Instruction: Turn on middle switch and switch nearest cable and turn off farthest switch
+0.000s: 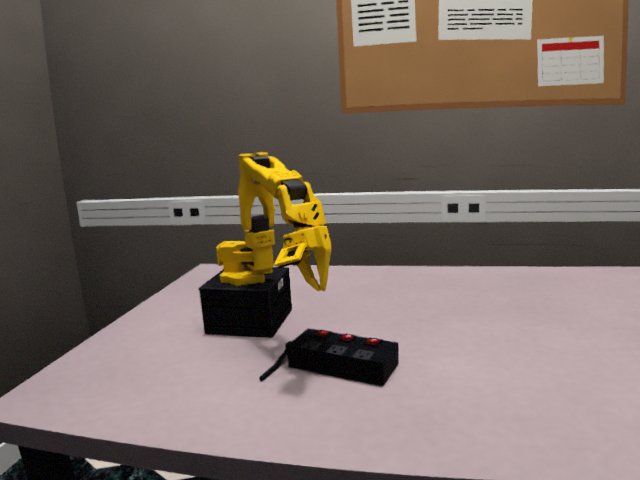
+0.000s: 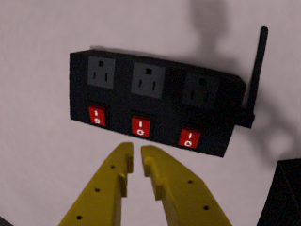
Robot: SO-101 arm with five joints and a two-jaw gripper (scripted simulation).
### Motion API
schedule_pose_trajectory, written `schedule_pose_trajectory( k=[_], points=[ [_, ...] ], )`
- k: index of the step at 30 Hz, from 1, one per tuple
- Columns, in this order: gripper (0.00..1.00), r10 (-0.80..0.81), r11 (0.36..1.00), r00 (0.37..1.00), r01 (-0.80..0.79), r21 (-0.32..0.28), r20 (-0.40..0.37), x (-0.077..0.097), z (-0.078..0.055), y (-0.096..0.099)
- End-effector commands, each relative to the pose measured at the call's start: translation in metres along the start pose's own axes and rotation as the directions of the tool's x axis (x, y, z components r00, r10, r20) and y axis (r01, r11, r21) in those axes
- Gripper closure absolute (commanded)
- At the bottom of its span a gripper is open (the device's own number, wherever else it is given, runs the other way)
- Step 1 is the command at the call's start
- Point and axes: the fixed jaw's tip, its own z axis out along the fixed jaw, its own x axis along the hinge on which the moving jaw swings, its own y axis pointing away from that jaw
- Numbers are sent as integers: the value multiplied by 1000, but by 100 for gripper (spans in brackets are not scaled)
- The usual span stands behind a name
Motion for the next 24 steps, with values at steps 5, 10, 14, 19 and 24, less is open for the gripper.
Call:
schedule_pose_trajectory(
  k=[5, 10, 14, 19, 24],
  points=[
    [100, -3, 1000, 1000, 3, 5, -6, 3, 2, -2],
    [100, -5, 1000, 1000, 5, 5, -7, 3, 2, -2],
    [100, -11, 1000, 1000, 11, 5, -7, 3, 2, -2],
    [100, -18, 1000, 1000, 18, 5, -7, 3, 2, -2],
    [100, -38, 999, 999, 38, 6, -9, 4, 2, -2]
  ],
)
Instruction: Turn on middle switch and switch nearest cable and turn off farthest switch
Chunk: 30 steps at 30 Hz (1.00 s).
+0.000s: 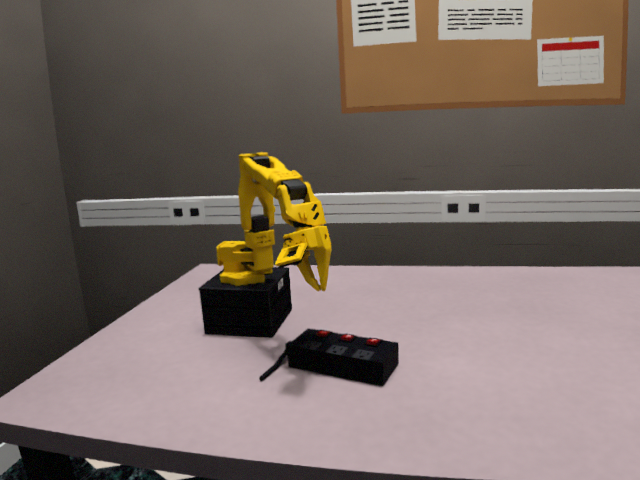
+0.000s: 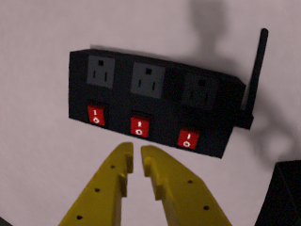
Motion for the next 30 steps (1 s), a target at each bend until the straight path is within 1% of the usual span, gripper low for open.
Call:
schedule_pose_trajectory(
  k=[1, 12, 17, 27, 30],
  points=[
    [100, -26, 1000, 1000, 26, 6, -9, 4, 2, -2],
    [100, -96, 995, 995, 96, 7, -14, 6, 3, -1],
    [100, -154, 988, 988, 154, 7, -18, 8, 3, -1],
    [100, -314, 949, 949, 314, 6, -31, 12, 5, 1],
    [100, -333, 943, 943, 333, 6, -32, 13, 5, 1]
  ],
)
